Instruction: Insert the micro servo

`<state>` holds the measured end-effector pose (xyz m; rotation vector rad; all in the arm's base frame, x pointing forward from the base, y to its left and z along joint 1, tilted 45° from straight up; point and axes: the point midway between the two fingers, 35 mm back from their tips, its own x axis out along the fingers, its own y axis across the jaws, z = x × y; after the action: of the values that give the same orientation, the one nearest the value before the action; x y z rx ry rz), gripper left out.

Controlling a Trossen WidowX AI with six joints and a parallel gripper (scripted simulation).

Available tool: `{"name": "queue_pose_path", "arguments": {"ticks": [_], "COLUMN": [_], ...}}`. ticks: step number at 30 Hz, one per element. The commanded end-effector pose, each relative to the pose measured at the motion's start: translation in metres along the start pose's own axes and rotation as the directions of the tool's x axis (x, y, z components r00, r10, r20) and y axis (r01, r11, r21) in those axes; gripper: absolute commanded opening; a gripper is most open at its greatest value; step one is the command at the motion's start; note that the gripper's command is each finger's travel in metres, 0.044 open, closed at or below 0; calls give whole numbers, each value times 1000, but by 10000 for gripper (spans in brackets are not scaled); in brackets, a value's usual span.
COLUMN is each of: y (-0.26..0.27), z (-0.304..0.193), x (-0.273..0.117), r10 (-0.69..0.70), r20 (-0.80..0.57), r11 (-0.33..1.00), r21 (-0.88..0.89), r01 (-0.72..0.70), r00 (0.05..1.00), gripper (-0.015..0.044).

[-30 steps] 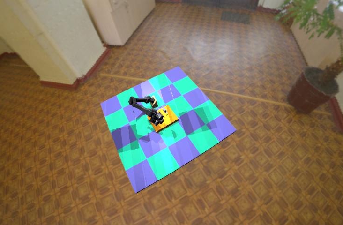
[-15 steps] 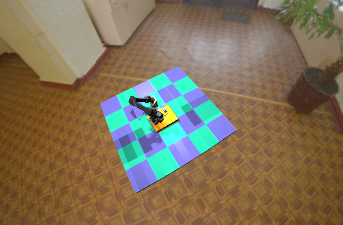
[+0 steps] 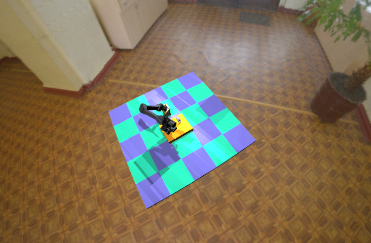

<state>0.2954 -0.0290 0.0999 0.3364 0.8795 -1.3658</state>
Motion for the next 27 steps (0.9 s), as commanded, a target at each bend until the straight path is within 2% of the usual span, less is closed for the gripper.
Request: {"name": "queue_pose_path", "arguments": {"ticks": [1,11,17,27], "y": [3,25,26,26], "z": [-12,-73,-77,-77], "x": [-2,-2,-2,-3], "r10": [6,7,7,7], "r20": [-3,-6,-6,-6], "r11": [1000,1000,1000,960], "r21": [3,4,-2,-279], "r01": [-6,-7,-7,-9], "r00": [1000,1000,1000,1000], "gripper": [0,0,0,0]}}
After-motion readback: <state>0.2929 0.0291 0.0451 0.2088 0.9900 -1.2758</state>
